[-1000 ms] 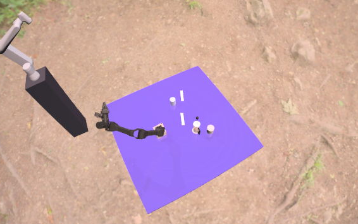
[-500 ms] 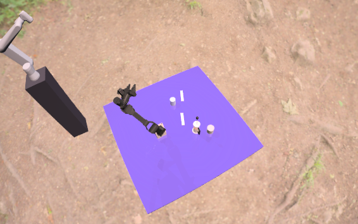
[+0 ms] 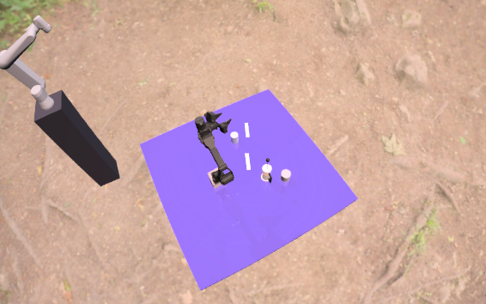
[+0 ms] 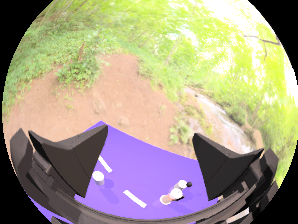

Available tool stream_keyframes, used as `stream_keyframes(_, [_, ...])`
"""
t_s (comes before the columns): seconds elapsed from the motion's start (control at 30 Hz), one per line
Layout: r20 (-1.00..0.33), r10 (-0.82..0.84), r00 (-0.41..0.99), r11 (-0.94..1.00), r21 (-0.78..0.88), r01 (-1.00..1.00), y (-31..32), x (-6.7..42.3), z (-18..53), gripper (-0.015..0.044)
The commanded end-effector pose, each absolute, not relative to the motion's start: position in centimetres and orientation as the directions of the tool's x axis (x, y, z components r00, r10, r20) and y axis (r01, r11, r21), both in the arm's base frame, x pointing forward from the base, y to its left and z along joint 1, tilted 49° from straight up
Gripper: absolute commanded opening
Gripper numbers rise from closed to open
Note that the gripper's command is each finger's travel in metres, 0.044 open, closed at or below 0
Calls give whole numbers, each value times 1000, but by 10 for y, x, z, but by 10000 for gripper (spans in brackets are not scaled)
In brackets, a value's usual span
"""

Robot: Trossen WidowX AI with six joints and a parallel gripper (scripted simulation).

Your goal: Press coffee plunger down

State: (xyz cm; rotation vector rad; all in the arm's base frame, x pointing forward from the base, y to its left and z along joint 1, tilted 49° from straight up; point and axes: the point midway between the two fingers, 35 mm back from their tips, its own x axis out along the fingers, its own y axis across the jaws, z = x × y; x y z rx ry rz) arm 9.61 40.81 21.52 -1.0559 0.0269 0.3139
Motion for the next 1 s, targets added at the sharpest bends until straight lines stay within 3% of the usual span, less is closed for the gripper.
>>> stream_keyframes(0.0, [-153,114,982,530,-826,-191,370,144,226,440])
stream_keyframes(0.2, [-132,-65,989,632,-772,-62,305,208,241,440])
stream_keyframes(0.43, [-127,-181,975,664,-747,26,266,227,240,440])
stream_keyframes(0.67, [-66,-454,889,662,-693,286,155,257,253,440])
stream_keyframes(0.97, [-55,-509,859,650,-679,342,130,263,252,440])
